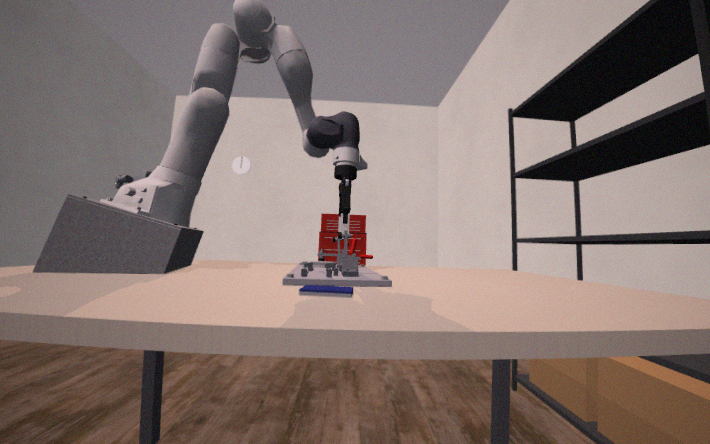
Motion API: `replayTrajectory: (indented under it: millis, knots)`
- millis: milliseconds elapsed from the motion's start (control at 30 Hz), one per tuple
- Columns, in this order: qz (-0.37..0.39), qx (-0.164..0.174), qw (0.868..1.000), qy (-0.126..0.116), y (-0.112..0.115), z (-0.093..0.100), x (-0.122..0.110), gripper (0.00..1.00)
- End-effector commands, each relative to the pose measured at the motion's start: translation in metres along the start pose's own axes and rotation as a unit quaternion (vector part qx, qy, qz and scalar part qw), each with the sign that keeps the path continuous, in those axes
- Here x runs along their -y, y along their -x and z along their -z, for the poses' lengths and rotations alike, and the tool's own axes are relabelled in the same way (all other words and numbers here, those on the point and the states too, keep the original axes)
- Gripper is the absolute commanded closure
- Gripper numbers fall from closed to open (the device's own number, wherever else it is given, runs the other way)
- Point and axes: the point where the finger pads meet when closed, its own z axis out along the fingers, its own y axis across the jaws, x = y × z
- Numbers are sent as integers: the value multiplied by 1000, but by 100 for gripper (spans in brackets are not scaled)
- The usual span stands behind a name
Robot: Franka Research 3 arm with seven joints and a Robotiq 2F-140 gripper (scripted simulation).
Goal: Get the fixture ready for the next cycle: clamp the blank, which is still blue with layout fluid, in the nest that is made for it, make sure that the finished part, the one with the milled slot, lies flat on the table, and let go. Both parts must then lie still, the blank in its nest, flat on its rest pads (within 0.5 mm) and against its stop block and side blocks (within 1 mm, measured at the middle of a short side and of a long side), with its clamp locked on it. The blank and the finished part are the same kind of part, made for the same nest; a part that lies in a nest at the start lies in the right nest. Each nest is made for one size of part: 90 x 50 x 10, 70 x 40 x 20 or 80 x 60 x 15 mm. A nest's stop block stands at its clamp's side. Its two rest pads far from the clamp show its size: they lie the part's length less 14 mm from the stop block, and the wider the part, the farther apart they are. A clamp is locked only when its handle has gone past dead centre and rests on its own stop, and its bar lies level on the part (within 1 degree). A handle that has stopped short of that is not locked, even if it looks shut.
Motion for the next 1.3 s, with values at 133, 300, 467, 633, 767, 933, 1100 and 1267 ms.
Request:
replayTrajectory:
  millis: [133,300,467,633,767,933,1100,1267]
  knots:
    - [-2,1,1000,0,1,-2,0,42]
    - [-2,1,1000,0,5,-2,0,42]
    - [-2,1,1000,0,22,-1,0,42]
    - [-2,1,1000,0,44,-1,0,42]
    - [-2,1,1000,0,60,-1,0,42]
    - [-2,1,1000,0,78,-1,0,42]
    - [-2,1,1000,0,82,-1,0,42]
    - [-2,1,1000,0,82,-3,0,42]
